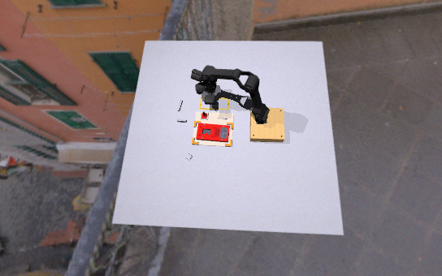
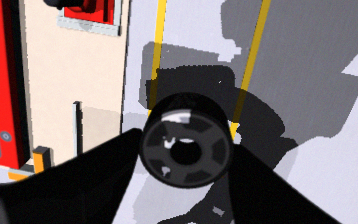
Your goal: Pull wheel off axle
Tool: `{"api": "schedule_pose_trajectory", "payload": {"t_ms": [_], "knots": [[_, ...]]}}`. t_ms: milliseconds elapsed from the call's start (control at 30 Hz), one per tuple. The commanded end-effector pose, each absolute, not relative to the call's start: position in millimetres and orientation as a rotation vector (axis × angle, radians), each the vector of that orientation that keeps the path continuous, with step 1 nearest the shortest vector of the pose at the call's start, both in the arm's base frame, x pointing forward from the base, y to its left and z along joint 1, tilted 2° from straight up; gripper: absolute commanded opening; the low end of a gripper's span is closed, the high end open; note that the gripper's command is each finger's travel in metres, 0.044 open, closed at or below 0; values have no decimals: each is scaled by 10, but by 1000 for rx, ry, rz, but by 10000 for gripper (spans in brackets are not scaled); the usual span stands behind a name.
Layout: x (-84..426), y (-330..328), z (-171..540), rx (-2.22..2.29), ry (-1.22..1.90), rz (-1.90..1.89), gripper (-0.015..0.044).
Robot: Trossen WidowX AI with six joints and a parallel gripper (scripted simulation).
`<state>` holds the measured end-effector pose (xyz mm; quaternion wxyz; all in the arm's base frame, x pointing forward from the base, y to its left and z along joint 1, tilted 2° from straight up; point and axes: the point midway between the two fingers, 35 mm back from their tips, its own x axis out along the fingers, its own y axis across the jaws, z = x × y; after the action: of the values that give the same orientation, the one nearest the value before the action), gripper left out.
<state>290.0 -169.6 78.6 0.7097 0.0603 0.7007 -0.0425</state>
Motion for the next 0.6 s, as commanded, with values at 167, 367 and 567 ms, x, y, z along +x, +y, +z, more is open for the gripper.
{"api": "schedule_pose_trajectory", "payload": {"t_ms": [167, 367, 567], "knots": [[2822, -1763, 682, 124, 1553, -91, 0], [2830, -1764, 527, 124, 1553, -91, 0], [2854, -1767, 144, 124, 1553, -91, 0]]}}
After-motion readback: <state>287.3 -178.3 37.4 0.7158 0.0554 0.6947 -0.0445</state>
